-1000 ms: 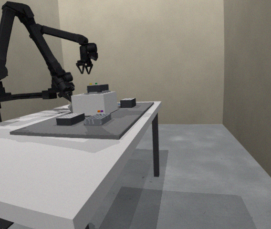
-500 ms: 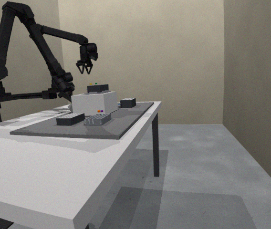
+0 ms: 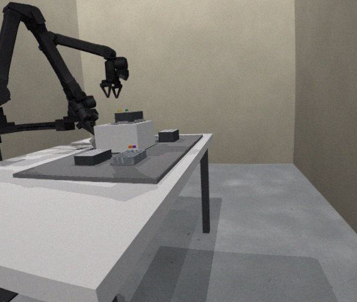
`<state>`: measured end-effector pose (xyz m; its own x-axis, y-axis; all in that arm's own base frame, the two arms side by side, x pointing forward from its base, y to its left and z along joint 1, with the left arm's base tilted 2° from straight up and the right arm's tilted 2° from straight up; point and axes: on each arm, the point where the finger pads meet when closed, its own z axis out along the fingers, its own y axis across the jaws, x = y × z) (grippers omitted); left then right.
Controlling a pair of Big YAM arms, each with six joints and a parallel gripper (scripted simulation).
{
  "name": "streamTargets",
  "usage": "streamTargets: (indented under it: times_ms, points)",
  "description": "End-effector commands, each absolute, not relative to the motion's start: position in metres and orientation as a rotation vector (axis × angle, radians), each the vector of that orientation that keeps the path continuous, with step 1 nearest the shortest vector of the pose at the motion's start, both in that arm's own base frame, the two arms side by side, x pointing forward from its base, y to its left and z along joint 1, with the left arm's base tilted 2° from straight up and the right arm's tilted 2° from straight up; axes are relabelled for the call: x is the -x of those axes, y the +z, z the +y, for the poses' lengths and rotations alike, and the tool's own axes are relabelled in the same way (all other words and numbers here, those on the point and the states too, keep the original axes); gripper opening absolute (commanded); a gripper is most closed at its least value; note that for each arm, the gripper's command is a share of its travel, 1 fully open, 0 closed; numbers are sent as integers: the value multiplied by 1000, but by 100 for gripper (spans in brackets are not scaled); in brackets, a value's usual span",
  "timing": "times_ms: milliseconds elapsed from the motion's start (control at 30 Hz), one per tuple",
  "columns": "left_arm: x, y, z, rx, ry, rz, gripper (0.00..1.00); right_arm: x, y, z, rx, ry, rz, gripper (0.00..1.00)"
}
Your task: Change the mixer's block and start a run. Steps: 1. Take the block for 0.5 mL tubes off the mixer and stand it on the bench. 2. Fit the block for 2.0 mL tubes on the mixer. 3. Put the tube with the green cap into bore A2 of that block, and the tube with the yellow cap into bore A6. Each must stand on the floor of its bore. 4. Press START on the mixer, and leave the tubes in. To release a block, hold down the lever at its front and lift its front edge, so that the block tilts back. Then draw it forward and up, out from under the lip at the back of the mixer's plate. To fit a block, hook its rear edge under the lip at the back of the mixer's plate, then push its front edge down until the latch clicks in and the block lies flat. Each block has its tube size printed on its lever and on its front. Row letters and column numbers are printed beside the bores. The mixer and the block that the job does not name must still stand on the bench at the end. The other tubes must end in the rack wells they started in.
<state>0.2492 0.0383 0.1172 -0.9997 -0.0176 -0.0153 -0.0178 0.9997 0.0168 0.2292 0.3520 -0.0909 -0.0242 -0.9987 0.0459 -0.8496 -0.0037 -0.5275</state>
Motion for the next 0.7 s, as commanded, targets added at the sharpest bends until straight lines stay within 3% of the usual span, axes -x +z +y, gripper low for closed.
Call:
streamTargets:
  times_ms: [0, 667]
  points:
    - [-268, 135, 42, 47, 32, 3072, 100, -243, -100, 364, 1895, -589, 1940, 0]
    - [-277, 145, 44, 47, 38, 3048, 100, -246, -104, 364, 1892, -589, 1945, 0]
